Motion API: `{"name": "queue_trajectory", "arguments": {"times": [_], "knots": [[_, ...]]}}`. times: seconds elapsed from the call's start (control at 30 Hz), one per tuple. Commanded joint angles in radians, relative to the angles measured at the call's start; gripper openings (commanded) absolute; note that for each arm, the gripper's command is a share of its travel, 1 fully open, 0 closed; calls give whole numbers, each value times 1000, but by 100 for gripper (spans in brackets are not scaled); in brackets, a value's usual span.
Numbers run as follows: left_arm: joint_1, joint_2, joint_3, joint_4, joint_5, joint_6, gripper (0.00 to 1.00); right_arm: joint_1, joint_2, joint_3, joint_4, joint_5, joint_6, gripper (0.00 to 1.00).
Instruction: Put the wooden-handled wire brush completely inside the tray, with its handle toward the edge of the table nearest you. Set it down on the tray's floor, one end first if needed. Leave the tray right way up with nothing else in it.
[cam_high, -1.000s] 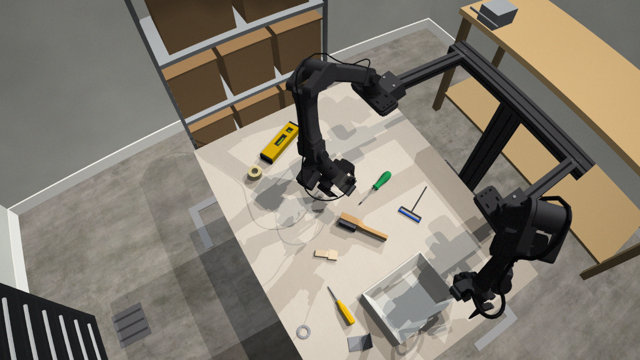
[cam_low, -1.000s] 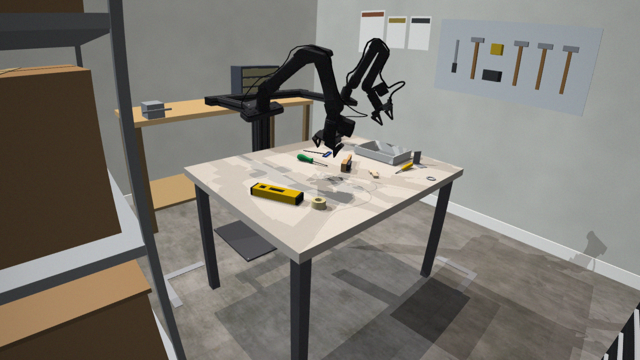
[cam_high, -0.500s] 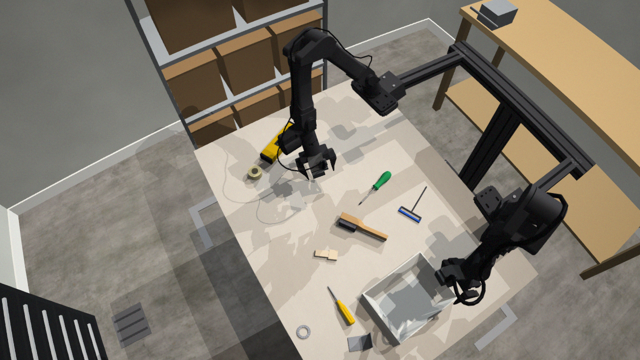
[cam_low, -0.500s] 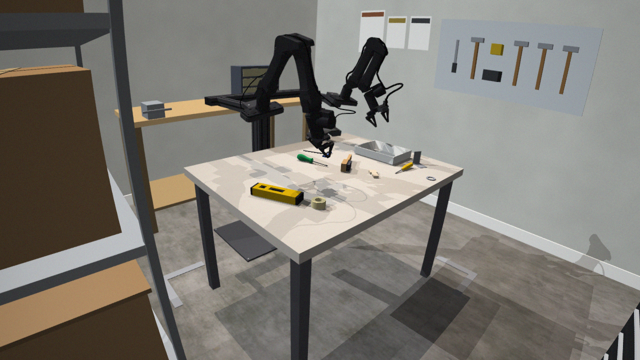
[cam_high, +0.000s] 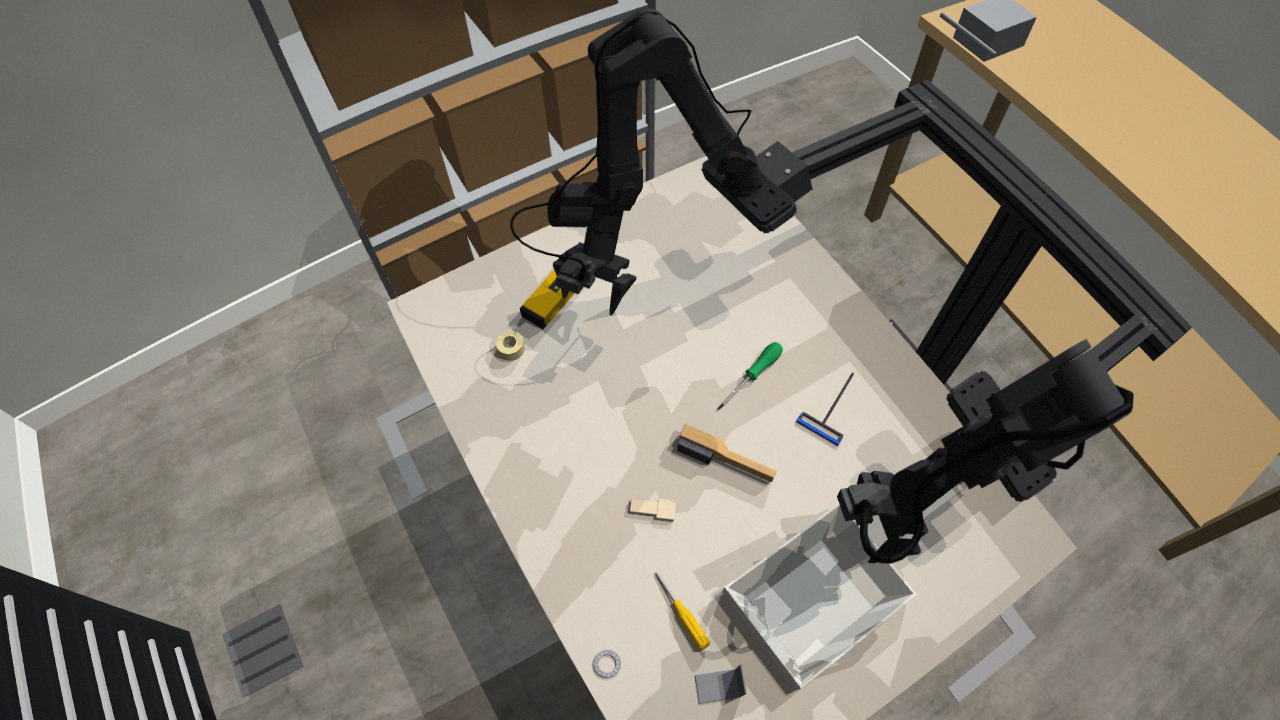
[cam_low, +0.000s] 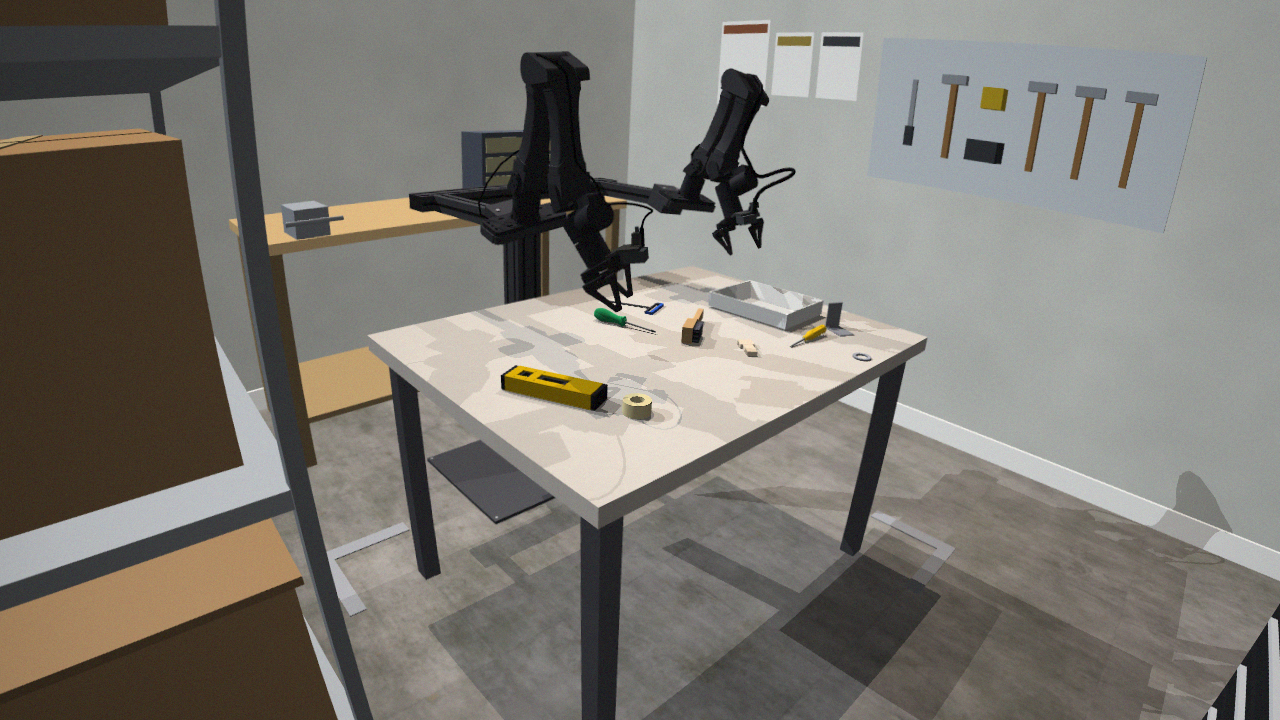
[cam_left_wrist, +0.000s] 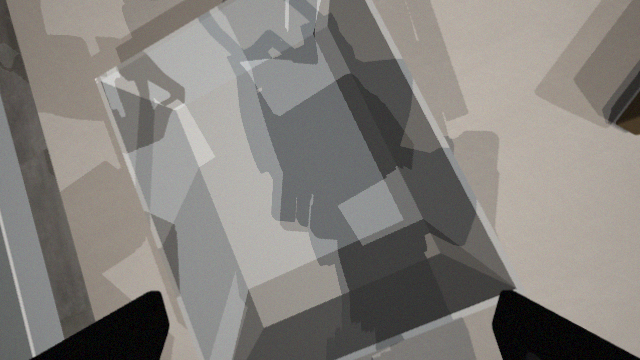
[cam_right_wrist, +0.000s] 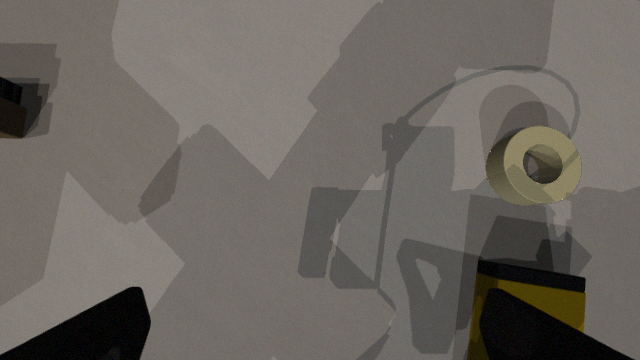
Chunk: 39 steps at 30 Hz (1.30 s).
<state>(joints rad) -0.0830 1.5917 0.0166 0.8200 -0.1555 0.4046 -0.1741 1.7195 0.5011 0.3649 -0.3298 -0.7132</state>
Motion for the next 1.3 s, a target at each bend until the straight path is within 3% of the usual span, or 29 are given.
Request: {"name": "queue_trajectory", "arguments": {"times": [0.0, 0.23, 0.47, 0.53, 0.9, 1.27], "knots": [[-77, -28, 48, -106, -93, -94, 100, -11, -18, -43, 185, 15, 173, 100], [-376, 19, 184, -306, -176, -243, 100, -71, -10, -96, 388, 118, 409, 100], [-586, 145, 413, -488, -169, -325, 100, -73, 20, -95, 482, 199, 500, 100], [-586, 145, 413, -488, -169, -325, 100, -73, 20, -95, 482, 199, 500, 100], [-701, 315, 689, -630, -126, -356, 100, -71, 32, -95, 483, 199, 492, 100], [-707, 334, 719, -622, -134, -352, 100, -71, 32, -95, 483, 199, 492, 100]]}}
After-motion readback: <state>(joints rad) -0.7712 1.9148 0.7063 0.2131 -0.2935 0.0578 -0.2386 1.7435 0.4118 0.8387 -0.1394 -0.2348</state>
